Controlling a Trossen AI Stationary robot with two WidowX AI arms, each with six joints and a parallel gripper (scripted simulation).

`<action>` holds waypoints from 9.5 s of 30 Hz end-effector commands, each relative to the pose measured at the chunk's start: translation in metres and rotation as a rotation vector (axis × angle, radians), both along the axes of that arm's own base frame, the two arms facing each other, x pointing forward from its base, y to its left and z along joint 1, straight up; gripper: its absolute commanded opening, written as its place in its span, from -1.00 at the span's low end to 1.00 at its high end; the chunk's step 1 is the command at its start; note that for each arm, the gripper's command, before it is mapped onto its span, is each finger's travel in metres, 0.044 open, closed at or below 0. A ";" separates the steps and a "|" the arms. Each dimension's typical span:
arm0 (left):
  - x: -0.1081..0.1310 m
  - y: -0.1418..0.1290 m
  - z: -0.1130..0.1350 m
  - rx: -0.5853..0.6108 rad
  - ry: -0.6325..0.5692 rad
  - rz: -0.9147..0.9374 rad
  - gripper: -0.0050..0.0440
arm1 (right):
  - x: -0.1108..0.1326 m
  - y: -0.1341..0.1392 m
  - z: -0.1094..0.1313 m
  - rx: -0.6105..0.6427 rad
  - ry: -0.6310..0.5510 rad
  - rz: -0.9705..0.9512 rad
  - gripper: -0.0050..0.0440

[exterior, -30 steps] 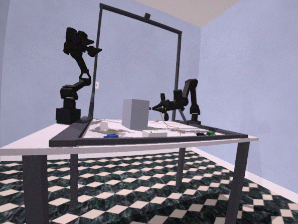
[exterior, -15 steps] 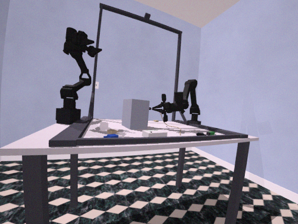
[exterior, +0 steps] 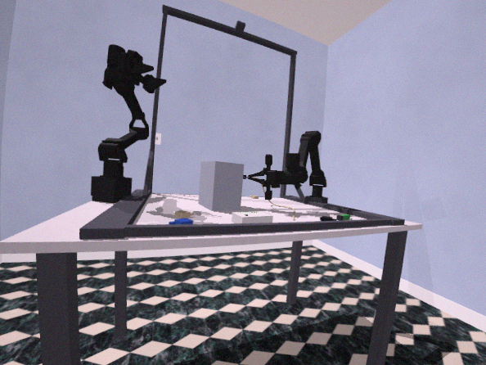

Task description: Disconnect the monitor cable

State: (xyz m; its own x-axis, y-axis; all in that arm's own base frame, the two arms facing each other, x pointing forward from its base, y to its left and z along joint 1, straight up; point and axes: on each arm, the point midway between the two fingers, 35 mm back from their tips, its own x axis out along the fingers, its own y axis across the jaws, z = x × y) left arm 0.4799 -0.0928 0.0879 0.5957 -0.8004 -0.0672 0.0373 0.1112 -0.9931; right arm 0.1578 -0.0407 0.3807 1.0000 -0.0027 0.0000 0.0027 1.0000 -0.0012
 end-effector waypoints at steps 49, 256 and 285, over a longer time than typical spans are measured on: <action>0.009 0.000 0.013 0.052 -0.054 0.037 1.00 | 0.000 0.001 0.003 -0.004 -0.001 0.003 1.00; 0.002 -0.002 0.018 0.349 -0.141 0.010 -0.80 | 0.000 0.001 0.003 -0.004 -0.001 0.003 1.00; 0.003 0.000 0.013 0.091 -0.056 0.008 -0.80 | 0.000 0.001 0.003 -0.004 -0.001 0.003 1.00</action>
